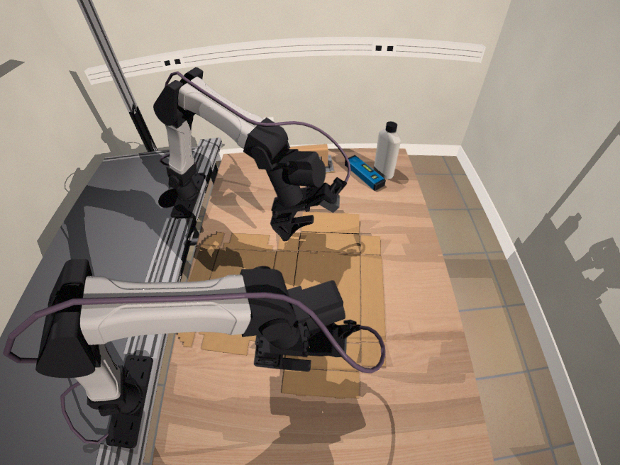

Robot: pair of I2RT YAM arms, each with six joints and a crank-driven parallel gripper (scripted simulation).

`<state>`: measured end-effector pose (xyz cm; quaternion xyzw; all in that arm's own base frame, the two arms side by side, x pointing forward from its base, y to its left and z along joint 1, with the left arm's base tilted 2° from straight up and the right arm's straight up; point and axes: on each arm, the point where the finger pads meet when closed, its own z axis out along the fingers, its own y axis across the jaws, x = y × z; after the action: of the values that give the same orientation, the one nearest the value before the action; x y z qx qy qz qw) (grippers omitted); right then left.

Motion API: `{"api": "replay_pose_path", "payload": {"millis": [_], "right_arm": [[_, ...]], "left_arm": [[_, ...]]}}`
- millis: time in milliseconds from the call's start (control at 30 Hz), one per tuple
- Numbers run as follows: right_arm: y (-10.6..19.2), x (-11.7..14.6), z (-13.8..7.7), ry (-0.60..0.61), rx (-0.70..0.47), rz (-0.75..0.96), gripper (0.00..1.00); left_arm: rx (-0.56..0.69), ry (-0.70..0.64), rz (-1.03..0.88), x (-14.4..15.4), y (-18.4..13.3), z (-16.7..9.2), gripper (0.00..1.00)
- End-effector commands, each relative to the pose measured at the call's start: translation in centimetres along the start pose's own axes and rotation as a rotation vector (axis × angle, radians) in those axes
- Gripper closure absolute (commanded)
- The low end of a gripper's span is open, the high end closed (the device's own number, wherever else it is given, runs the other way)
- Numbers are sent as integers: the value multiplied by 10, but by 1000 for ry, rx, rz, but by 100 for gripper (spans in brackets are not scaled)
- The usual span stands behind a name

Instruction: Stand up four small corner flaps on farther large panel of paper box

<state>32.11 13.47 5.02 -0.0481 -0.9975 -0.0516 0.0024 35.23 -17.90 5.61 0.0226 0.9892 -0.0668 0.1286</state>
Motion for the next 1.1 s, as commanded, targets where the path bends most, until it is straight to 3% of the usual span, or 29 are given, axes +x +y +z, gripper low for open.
{"api": "replay_pose_path", "payload": {"millis": [0,467,600,667,1067], "right_arm": [[0,-4,-17,-33,-23,0,19],[-1,-4,-19,-34,-23,0,19],[-2,-2,-8,-13,-8,1,19],[-4,-1,-15,-17,-17,1,19],[-1,3,31,19,-1,5,19]], "left_arm": [[14,-61,-9,-15,1,-12,19],[15,-53,-4,-14,2,-20,19],[17,-55,-4,-16,2,-21,19],[16,-51,-5,-14,3,-18,19],[-11,6,-5,7,3,28,19]]}}
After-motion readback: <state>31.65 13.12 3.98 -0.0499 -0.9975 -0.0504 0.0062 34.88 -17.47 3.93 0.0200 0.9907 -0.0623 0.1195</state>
